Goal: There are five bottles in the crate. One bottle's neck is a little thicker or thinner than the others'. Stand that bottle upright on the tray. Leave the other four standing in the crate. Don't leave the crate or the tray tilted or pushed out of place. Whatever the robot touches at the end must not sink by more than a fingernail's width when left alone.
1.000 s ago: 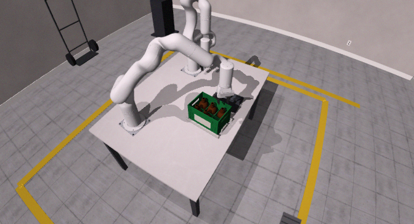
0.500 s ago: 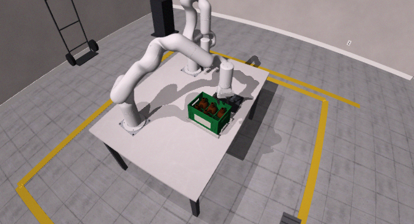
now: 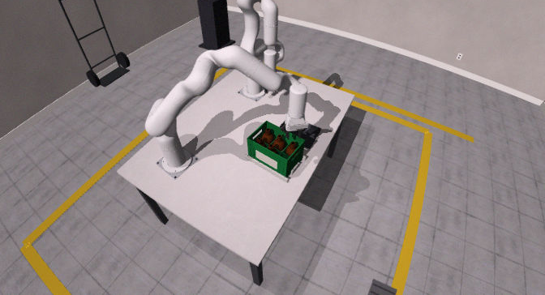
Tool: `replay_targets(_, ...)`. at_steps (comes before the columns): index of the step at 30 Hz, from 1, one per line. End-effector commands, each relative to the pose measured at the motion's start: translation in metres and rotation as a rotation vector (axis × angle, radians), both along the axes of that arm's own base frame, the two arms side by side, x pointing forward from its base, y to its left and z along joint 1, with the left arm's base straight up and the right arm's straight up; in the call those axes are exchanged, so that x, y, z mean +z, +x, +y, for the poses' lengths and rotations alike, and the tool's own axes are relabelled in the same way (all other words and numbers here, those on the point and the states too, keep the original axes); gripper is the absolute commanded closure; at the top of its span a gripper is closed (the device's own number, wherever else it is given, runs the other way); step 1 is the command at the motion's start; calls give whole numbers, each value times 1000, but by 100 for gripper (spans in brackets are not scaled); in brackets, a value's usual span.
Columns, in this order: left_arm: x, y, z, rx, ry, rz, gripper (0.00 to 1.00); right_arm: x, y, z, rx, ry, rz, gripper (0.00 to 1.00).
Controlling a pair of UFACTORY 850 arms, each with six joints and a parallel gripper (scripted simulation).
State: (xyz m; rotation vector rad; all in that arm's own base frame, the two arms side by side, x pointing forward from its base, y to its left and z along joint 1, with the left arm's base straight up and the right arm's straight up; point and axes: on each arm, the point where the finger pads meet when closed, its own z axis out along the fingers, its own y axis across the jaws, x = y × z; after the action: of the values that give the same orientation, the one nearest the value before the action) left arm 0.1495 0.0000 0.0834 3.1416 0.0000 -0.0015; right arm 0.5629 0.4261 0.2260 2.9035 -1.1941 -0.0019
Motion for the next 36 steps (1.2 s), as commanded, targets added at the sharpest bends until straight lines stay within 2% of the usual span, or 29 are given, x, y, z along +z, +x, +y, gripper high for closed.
replay_targets(1, 0, 1, 0, 0, 0, -1, 0, -3, 1, 1, 0, 2, -2, 34)
replay_targets(21, 0, 1, 0, 0, 0, -1, 0, -23, 1, 1, 0, 2, -2, 34)
replay_targets(36, 0, 1, 0, 0, 0, -1, 0, -26, 1, 1, 0, 2, -2, 34)
